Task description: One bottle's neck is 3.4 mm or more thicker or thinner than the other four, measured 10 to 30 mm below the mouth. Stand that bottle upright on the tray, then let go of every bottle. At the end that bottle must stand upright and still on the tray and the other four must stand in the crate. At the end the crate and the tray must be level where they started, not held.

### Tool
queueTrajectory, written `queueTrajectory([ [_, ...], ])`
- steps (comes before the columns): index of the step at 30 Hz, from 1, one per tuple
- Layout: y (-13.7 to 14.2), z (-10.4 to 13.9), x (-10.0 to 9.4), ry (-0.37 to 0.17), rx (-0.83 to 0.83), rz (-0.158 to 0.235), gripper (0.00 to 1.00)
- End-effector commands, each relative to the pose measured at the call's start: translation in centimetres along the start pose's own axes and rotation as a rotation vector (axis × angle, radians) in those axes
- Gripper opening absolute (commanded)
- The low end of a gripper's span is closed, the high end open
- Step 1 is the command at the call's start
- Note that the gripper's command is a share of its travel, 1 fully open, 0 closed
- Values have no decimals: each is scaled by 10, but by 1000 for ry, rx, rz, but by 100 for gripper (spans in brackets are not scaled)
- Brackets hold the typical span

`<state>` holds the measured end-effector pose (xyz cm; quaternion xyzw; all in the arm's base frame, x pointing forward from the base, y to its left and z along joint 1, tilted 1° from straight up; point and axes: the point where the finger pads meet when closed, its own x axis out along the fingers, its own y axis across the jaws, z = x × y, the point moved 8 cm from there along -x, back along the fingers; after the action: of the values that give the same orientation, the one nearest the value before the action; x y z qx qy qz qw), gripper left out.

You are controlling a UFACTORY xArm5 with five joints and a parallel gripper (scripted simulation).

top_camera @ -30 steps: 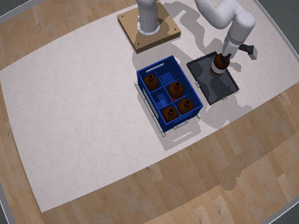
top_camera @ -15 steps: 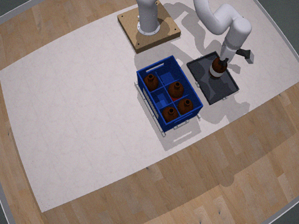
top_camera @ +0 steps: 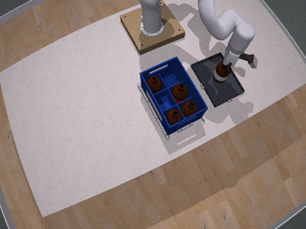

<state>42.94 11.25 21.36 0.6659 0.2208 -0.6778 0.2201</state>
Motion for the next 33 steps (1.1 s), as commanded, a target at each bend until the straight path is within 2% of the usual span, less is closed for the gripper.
queueTrajectory([
  [1, 1, -1, 6, 5, 0, 2, 0],
  [15, 1, -1, 15, 5, 0, 2, 0],
  [33, 1, -1, 16, 5, 0, 2, 0],
])
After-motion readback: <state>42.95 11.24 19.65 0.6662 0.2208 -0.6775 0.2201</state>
